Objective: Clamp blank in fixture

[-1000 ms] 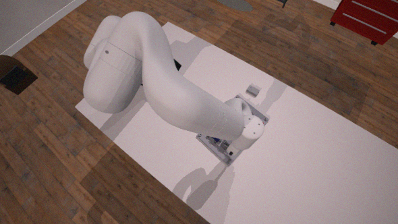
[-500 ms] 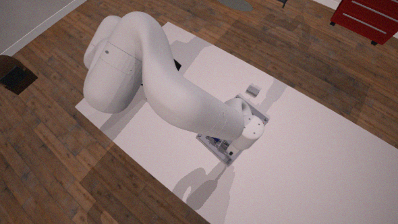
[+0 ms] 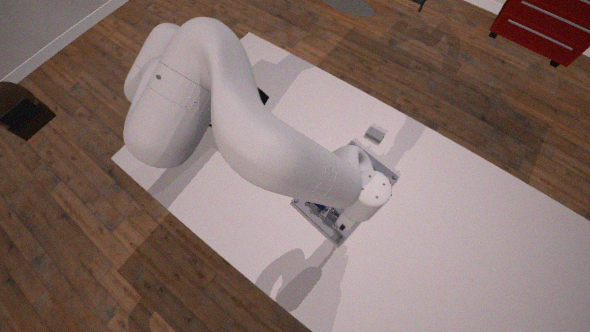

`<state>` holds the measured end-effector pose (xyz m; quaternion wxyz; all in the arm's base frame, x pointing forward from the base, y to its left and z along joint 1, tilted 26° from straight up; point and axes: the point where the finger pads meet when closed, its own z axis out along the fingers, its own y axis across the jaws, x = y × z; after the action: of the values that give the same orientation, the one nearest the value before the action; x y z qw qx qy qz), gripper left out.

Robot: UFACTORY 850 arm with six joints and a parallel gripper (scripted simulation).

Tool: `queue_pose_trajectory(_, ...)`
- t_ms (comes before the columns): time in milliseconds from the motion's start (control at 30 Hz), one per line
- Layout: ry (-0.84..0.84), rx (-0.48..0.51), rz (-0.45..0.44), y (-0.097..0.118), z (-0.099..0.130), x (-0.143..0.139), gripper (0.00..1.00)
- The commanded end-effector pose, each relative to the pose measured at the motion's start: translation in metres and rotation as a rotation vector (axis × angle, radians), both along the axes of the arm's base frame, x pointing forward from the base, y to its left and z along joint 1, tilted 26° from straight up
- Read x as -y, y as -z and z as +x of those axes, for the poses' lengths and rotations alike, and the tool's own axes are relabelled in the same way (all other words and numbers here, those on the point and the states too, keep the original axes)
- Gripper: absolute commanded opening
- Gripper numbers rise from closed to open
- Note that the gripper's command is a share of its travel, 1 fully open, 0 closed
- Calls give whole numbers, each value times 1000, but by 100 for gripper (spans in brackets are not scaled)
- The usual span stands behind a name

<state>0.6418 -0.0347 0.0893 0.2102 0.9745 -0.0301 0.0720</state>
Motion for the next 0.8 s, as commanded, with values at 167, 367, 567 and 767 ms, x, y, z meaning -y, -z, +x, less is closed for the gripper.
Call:
queue_pose_trajectory(167, 0, 2, 0, -1, 1, 0, 0)
queue_pose_trajectory(367, 0, 2, 0, -1, 0, 0, 0)
queue_pose_trajectory(567, 0, 2, 0, -2, 0, -1, 0)
queue_pose_trajectory(767, 0, 2, 0, -4, 0, -2, 0)
